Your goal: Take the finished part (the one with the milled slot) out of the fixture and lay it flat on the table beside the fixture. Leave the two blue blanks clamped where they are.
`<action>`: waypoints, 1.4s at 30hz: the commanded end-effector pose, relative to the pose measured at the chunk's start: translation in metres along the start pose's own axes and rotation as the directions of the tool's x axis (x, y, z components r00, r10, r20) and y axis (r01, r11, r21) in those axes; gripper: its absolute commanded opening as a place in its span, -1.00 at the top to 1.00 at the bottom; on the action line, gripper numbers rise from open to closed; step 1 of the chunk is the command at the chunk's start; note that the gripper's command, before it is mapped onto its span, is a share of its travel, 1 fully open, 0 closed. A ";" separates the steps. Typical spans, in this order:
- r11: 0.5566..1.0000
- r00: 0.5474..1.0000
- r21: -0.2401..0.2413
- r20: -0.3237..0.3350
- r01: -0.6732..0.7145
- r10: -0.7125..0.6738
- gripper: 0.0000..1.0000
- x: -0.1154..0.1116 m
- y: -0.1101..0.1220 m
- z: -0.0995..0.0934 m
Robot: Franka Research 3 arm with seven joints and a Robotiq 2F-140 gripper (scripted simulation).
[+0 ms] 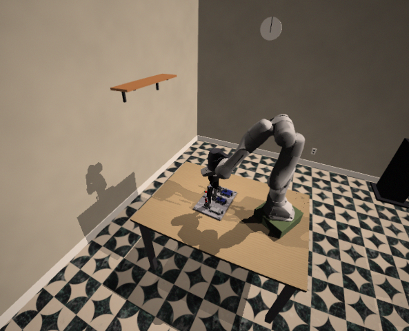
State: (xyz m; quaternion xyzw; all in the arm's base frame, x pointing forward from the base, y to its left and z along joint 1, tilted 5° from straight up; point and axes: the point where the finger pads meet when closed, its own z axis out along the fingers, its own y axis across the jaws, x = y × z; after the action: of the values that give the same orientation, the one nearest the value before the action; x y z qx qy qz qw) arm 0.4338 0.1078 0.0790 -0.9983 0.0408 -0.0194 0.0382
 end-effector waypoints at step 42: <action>1.000 1.000 0.006 -0.005 0.015 -0.015 -0.16 -0.040 -0.001 0.028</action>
State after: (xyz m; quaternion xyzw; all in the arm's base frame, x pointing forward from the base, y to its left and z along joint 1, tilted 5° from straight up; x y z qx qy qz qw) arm 0.3896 0.1150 0.0561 -0.9985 0.0316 -0.0136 0.0425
